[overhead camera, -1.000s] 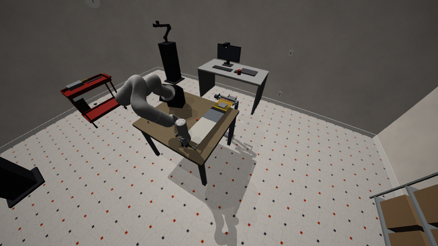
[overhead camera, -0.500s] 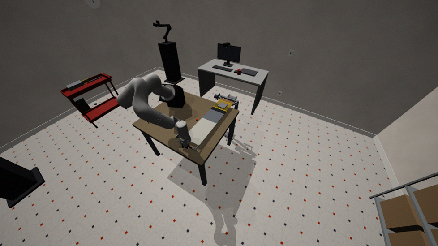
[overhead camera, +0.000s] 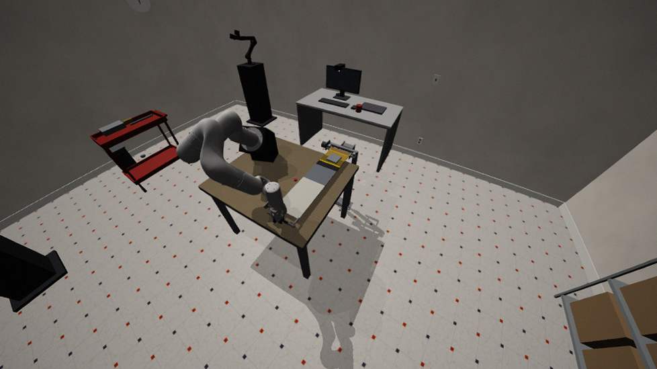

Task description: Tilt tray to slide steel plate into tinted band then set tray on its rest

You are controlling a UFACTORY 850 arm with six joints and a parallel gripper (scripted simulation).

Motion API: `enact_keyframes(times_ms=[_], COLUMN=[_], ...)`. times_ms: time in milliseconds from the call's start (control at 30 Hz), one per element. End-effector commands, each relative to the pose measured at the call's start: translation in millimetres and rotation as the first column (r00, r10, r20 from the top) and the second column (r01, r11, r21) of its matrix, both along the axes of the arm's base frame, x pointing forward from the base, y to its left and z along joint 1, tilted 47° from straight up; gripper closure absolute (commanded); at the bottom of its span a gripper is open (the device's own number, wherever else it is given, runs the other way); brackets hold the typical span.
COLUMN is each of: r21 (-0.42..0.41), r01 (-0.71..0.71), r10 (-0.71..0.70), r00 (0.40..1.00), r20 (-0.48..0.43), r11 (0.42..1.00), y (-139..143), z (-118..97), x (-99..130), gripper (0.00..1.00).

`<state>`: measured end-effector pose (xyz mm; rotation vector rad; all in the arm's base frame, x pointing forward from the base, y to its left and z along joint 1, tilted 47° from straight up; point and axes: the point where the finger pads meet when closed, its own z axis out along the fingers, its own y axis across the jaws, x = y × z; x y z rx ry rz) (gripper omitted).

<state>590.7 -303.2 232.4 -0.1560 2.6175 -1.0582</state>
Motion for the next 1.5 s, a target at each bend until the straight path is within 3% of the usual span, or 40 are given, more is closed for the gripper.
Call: enact_keyframes(times_ms=[0,733,767,1467], r21=[0.000,0.000,0.000,0.000], r01=[0.000,0.000,0.000,0.000], r10=[0.000,0.000,0.000,0.000], r00=[1.000,1.000,1.000,1.000], r20=[0.001,0.001,0.001,0.001], r11=[1.000,1.000,1.000,1.000], y=[-0.3,-0.3,-0.3,-0.3], z=[0.1,0.1,0.1,0.1], x=[0.7,0.7,0.7,0.7], gripper=[1.00,1.00,0.60,0.60])
